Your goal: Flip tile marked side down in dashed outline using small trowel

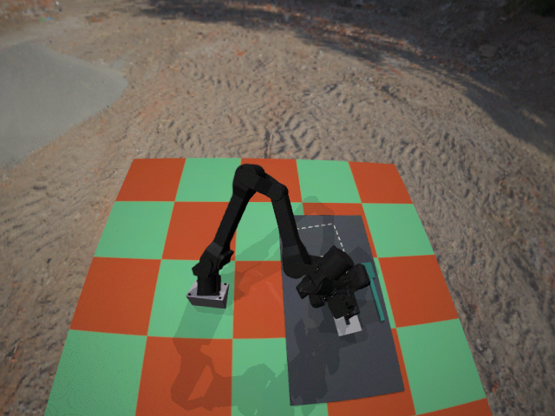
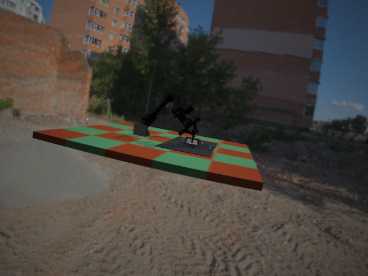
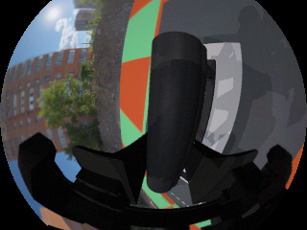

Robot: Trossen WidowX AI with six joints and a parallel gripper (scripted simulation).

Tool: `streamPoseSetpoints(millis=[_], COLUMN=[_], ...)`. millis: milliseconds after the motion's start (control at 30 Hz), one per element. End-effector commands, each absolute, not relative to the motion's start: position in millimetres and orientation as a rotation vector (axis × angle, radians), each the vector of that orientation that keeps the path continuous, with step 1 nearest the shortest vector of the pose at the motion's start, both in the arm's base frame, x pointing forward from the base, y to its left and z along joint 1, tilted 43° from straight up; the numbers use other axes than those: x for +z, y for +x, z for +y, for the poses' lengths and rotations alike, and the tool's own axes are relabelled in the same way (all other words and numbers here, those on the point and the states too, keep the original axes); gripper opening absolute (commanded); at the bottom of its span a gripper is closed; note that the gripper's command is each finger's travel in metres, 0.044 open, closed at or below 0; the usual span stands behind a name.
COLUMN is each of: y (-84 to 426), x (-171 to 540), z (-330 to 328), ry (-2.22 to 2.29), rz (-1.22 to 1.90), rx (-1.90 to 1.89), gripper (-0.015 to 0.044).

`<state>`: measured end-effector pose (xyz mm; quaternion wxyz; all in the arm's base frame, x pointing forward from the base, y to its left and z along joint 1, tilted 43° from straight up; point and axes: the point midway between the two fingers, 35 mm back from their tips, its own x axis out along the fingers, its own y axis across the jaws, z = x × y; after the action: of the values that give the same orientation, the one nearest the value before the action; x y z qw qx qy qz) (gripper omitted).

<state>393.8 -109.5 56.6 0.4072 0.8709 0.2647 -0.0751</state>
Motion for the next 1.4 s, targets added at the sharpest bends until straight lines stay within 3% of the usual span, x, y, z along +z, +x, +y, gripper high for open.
streamPoseSetpoints(millis=[0,1367], y=[394,385], x=[74,130], z=[-114,-71], ry=[2.184,2.187], rz=[0.649,0.65], rx=[-0.167,-0.167], gripper=[0.0,0.0])
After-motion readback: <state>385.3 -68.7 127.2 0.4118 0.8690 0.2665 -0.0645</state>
